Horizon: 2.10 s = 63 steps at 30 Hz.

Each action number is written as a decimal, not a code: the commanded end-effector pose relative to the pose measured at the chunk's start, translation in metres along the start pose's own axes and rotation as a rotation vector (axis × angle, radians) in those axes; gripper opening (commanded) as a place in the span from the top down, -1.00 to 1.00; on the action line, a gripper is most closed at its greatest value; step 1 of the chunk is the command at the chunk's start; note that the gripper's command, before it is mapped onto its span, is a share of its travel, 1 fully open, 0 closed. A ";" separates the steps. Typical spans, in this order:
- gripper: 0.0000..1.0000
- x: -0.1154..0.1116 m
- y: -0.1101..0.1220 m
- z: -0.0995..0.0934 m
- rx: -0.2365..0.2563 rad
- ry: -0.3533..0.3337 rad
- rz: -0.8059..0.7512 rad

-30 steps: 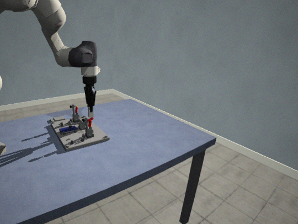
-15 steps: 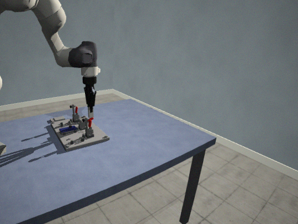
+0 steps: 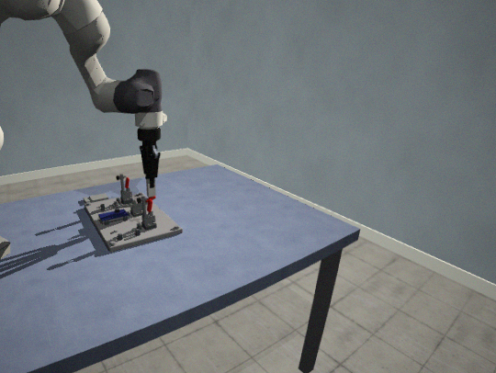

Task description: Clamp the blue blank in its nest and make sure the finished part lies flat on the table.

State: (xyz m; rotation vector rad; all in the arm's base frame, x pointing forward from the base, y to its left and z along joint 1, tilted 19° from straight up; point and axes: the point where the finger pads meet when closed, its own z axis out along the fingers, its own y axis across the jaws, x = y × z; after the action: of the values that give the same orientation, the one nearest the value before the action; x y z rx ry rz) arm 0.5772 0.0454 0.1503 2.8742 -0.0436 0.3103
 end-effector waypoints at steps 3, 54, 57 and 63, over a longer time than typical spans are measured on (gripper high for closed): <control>1.00 0.000 0.001 0.001 0.002 0.001 0.001; 1.00 0.000 0.001 0.007 0.002 0.001 0.001; 1.00 0.000 0.001 0.007 0.002 0.001 0.001; 1.00 0.000 0.001 0.007 0.002 0.001 0.001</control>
State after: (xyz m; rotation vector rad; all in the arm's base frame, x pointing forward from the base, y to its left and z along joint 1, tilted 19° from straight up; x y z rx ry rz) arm 0.5787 0.0437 0.1447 2.8748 -0.0495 0.3123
